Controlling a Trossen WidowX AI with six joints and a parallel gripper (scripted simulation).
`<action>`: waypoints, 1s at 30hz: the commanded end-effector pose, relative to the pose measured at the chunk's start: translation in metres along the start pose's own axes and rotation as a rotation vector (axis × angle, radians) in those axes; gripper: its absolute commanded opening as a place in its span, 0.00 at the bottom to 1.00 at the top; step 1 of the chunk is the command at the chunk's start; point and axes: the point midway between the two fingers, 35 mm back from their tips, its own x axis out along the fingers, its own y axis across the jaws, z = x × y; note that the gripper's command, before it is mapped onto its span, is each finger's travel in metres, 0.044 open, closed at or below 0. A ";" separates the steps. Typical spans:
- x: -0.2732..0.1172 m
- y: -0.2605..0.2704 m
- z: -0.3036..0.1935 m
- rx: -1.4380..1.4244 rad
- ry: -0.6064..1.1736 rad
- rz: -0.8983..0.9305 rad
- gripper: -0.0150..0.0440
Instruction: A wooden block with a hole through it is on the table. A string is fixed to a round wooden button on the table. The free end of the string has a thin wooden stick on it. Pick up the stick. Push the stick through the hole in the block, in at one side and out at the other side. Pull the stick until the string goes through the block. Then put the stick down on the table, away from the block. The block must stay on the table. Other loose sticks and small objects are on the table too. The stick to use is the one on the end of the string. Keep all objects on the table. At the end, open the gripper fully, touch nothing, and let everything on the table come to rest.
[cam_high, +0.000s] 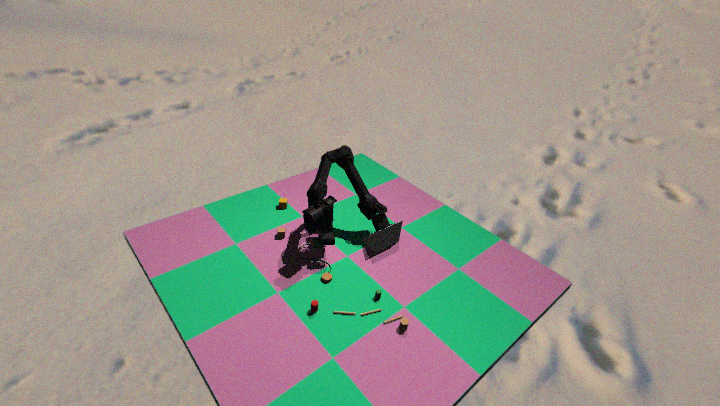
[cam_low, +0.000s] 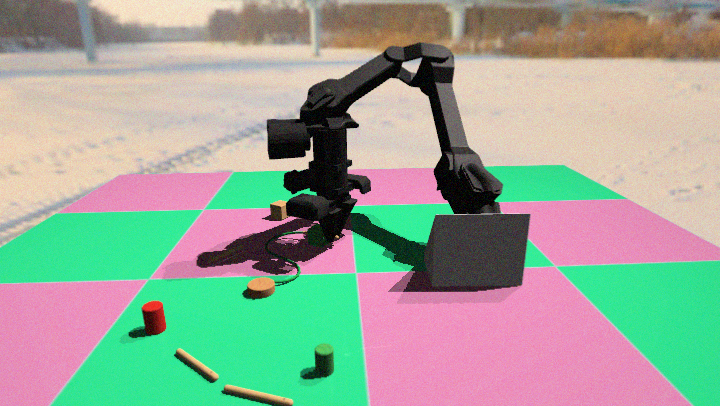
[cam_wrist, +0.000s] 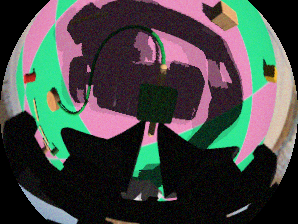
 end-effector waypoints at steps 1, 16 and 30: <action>0.000 0.000 0.000 0.001 0.000 0.000 0.25; 0.002 0.000 -0.001 -0.023 -0.063 0.004 0.25; 0.002 -0.001 -0.013 -0.027 -0.071 0.010 0.25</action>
